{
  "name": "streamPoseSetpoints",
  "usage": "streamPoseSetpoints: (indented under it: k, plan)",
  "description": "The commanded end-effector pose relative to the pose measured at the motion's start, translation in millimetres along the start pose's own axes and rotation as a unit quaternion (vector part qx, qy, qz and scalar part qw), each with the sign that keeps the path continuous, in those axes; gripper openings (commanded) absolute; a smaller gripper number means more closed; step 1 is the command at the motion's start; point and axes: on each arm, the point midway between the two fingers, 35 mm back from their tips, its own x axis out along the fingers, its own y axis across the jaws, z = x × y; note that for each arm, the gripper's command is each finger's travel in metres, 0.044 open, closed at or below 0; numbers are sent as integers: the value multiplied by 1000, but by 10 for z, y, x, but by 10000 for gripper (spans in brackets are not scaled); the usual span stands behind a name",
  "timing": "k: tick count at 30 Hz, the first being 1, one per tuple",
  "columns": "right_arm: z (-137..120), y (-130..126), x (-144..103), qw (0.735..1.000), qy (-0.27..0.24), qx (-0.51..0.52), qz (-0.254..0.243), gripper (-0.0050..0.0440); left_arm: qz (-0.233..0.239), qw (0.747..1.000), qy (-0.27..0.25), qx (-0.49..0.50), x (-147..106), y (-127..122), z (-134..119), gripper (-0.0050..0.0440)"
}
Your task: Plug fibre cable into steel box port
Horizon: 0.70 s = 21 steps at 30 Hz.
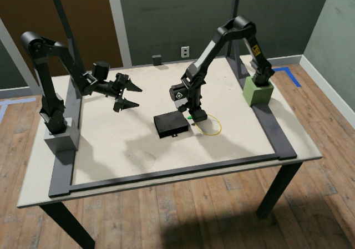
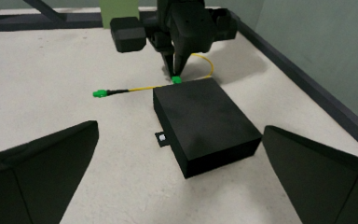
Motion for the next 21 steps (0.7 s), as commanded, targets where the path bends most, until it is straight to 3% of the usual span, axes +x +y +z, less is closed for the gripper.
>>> streamPoseSetpoints:
  k: [1, 21]
  plan:
    - [77, 31, -1, 1000, -9, 9, 3, 440, 1, 1000, -15, 0, -83, -4, 93, -50]
    - [77, 31, -1, 1000, -9, 9, 3, 440, 1, 1000, -12, 1, -50, -11, 165, -50]
